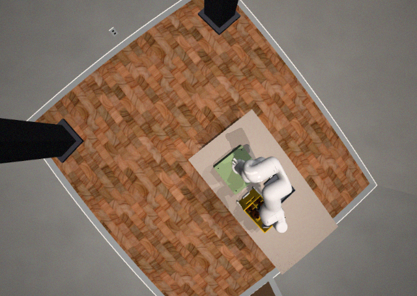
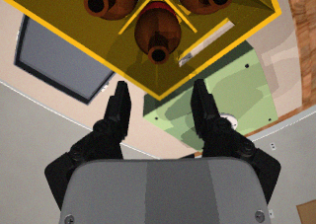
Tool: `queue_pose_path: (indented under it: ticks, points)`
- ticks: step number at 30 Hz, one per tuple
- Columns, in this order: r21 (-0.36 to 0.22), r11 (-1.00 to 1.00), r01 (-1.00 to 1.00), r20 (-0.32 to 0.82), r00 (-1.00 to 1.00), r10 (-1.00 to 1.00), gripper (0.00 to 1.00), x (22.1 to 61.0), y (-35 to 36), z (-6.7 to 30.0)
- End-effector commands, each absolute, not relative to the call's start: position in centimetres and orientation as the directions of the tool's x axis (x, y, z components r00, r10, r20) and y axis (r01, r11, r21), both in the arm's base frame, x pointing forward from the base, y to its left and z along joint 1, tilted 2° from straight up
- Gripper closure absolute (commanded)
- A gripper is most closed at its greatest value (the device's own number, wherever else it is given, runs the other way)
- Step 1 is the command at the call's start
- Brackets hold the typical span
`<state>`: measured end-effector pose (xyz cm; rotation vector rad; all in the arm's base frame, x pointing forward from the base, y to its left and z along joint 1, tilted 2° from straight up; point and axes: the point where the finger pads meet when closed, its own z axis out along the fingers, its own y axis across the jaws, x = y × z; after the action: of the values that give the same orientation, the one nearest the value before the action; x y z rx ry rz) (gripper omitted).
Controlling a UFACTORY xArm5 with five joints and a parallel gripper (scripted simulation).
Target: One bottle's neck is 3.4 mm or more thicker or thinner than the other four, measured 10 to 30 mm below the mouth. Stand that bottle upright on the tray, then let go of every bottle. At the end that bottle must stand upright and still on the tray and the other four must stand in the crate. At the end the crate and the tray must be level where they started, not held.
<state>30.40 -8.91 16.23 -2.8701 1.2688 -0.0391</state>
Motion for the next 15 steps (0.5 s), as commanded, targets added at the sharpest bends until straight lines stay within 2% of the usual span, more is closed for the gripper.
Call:
queue_pose_path:
  ticks: [1,15]
  points:
    - [-0.015,-0.673,-0.739,0.024,0.673,-0.740,0.35,30.50,-8.94,16.30]
    - [-0.015,-0.673,-0.739,0.024,0.673,-0.740,0.35,30.51,-8.93,15.52]
